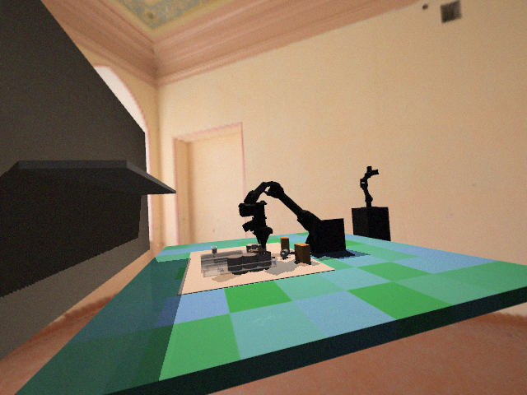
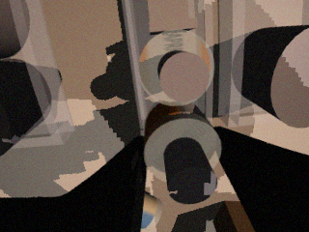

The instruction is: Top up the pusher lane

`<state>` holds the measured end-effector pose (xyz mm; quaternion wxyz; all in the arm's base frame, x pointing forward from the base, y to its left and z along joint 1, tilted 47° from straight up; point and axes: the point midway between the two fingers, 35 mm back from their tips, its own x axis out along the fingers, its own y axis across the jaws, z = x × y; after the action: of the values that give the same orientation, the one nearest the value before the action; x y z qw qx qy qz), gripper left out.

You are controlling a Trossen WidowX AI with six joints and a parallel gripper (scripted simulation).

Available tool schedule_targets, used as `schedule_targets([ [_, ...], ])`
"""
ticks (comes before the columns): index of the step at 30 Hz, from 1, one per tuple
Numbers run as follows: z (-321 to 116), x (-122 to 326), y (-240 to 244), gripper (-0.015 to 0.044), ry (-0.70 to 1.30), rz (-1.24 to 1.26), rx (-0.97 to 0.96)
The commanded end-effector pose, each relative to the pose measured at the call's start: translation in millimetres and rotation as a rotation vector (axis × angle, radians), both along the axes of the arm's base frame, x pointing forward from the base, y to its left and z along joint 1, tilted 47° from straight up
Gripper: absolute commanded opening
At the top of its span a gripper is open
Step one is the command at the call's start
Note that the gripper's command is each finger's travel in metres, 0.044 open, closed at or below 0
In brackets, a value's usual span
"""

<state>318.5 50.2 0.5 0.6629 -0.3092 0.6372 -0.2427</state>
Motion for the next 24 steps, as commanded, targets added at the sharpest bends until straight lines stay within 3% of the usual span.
schedule_targets([
  [1,4.2,9.6,2.2,0.0,-0.026,0.009,-0.003],
  [24,6.9,16.8,4.0,0.0,-0.027,0.009,-0.003],
])
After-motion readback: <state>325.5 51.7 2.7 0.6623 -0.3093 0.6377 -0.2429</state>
